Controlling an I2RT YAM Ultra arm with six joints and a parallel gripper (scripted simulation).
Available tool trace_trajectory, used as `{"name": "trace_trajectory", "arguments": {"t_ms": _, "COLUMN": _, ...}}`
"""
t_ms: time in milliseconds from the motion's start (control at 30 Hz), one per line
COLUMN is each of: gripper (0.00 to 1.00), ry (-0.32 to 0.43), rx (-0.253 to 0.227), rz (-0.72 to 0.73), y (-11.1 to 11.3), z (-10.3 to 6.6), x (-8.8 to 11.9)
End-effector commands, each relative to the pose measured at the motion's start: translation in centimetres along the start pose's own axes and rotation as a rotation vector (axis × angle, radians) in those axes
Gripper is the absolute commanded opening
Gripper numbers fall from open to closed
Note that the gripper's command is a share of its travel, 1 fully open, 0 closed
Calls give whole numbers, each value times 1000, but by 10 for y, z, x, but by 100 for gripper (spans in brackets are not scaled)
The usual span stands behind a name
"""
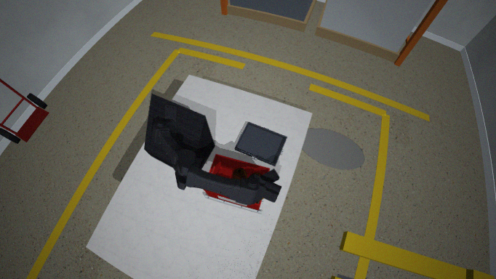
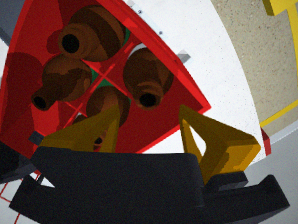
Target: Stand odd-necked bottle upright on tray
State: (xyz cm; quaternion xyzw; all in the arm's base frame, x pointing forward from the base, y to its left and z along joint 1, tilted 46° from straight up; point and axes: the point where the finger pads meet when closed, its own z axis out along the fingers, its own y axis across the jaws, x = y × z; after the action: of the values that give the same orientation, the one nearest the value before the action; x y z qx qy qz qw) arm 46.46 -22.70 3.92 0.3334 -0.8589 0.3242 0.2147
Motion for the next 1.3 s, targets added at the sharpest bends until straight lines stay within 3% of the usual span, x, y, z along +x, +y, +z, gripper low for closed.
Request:
{"name": "trace_trajectory", "arguments": {"t_ms": 0, "gripper": 61, "ry": -18, "rx": 14, "rz": -7, "y": 0, "z": -16, "x": -1}}
{"name": "trace_trajectory", "arguments": {"t_ms": 1267, "gripper": 61, "ry": -24, "rx": 23, "rz": 4, "y": -3, "z": -17, "x": -2}}
